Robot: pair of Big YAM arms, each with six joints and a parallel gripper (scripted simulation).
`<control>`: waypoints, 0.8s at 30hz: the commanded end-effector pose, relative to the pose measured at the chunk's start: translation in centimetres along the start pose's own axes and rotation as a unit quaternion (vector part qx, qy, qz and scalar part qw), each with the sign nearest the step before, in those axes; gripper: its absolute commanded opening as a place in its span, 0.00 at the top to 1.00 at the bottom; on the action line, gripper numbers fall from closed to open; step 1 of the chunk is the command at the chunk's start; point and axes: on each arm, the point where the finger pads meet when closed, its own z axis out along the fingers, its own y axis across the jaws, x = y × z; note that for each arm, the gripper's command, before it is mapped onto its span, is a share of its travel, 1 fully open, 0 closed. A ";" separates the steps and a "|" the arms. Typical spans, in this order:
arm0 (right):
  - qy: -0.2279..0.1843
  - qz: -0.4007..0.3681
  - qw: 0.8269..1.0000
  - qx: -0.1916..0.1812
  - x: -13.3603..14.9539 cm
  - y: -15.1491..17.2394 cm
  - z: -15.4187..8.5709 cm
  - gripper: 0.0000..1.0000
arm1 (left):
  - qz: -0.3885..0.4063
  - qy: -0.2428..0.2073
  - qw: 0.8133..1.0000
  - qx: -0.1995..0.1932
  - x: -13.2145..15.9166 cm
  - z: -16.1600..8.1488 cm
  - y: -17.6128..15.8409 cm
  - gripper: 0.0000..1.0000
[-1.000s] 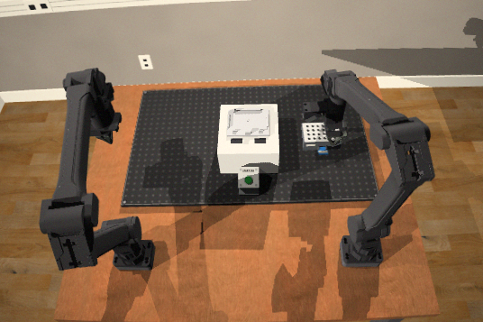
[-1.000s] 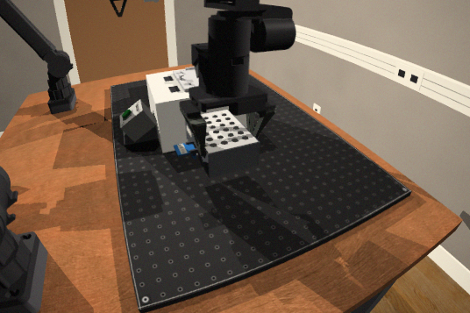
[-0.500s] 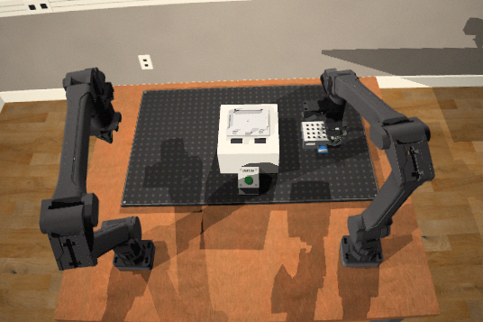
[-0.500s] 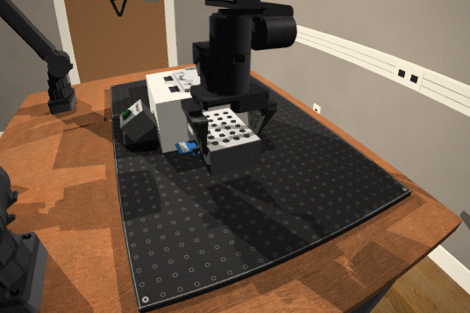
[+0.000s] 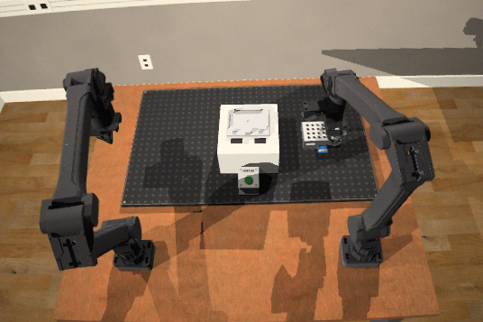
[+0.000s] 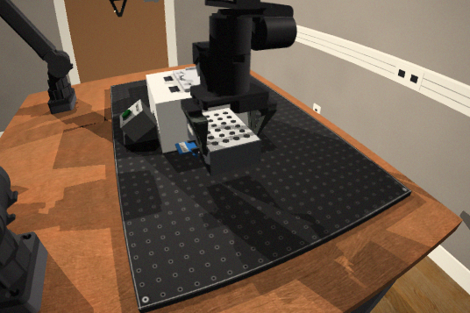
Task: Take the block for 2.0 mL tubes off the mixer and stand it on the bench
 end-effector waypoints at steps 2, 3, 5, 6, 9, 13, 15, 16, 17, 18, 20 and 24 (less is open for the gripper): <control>-0.006 0.003 0.999 0.032 -0.1 -1.2 -2.7 1.00 | 0.001 -0.010 1.000 -0.001 -0.4 -0.8 -0.1 1.00; -0.006 0.004 0.999 0.032 -0.1 -1.3 -2.7 1.00 | 0.001 -0.012 1.000 -0.001 -0.4 -0.9 -0.1 1.00; -0.007 0.004 0.999 0.037 -0.1 -1.6 -3.0 1.00 | 0.001 -0.016 1.000 -0.001 -0.6 -1.2 -0.1 1.00; -0.007 0.004 0.999 0.039 -0.1 -1.8 -3.2 1.00 | 0.001 -0.018 1.000 -0.002 -0.7 -1.4 -0.1 1.00; -0.008 0.004 0.999 0.044 -0.2 -2.2 -3.6 1.00 | 0.001 -0.024 1.000 -0.002 -0.9 -1.8 -0.1 1.00; -0.009 0.004 0.999 0.052 -0.2 -2.8 -4.2 1.00 | 0.001 -0.026 1.000 -0.003 -1.0 -2.0 0.0 1.00; -0.009 0.005 0.998 0.056 -0.3 -3.1 -4.6 1.00 | 0.001 -0.027 1.000 -0.003 -1.1 -2.1 0.0 1.00; -0.009 0.005 0.998 0.056 -0.3 -3.1 -4.6 1.00 | 0.001 -0.027 1.000 -0.003 -1.1 -2.1 0.0 1.00; -0.009 0.005 0.998 0.056 -0.3 -3.1 -4.6 1.00 | 0.001 -0.027 1.000 -0.003 -1.1 -2.1 0.0 1.00; -0.009 0.005 0.998 0.057 -0.3 -3.1 -4.6 1.00 | 0.001 -0.027 1.000 -0.003 -1.1 -2.1 0.0 1.00; -0.009 0.005 0.998 0.055 -0.3 -3.2 -3.6 1.00 | 0.001 -0.028 1.000 -0.003 -1.1 -2.2 0.0 1.00; -0.007 0.007 0.999 0.044 -0.2 -2.9 -1.5 1.00 | 0.001 -0.030 1.000 -0.003 -1.2 -2.3 0.0 1.00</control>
